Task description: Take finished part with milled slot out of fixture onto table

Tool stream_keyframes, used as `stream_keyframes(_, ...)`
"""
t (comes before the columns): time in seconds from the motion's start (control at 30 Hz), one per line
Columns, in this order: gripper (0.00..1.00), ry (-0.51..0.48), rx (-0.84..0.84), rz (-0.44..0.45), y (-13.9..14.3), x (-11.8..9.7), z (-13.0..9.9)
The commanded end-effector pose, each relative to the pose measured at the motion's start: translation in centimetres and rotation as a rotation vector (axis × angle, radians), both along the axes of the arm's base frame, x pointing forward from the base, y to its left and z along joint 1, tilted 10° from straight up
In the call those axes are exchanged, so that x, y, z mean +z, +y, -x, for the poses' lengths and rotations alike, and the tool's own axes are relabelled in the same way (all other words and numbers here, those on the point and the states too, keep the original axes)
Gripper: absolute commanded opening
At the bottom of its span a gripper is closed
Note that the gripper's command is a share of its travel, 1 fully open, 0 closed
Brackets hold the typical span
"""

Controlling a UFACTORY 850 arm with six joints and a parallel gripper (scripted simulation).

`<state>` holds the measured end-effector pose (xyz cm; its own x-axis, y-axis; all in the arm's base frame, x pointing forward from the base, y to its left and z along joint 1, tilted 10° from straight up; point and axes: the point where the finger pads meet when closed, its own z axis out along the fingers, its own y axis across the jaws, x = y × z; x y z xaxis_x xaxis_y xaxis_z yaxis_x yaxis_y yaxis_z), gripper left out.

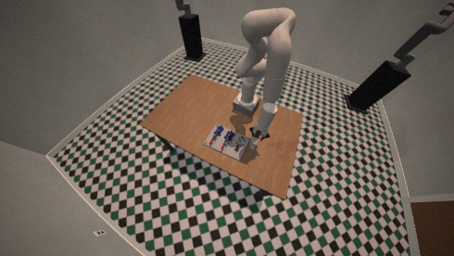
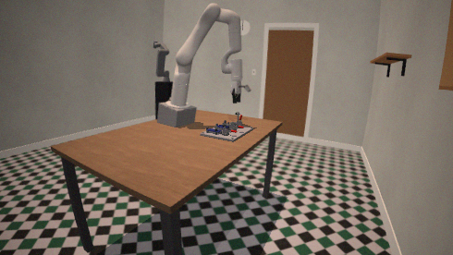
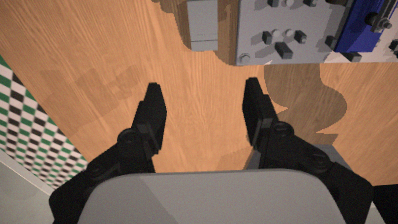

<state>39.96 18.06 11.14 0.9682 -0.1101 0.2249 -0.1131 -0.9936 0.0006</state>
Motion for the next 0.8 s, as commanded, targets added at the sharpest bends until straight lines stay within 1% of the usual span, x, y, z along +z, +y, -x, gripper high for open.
stream_keyframes(0.0, 0.69, 0.06, -0.001, 0.013, 0.0, 1.1, 0.1)
stream_keyframes(0.23, 0.69, 0.06, -0.001, 0.013, 0.1, 2.1, 0.3)
stream_keyframes(0.77, 0.69, 0.06, -0.001, 0.013, 0.1, 2.2, 0.3)
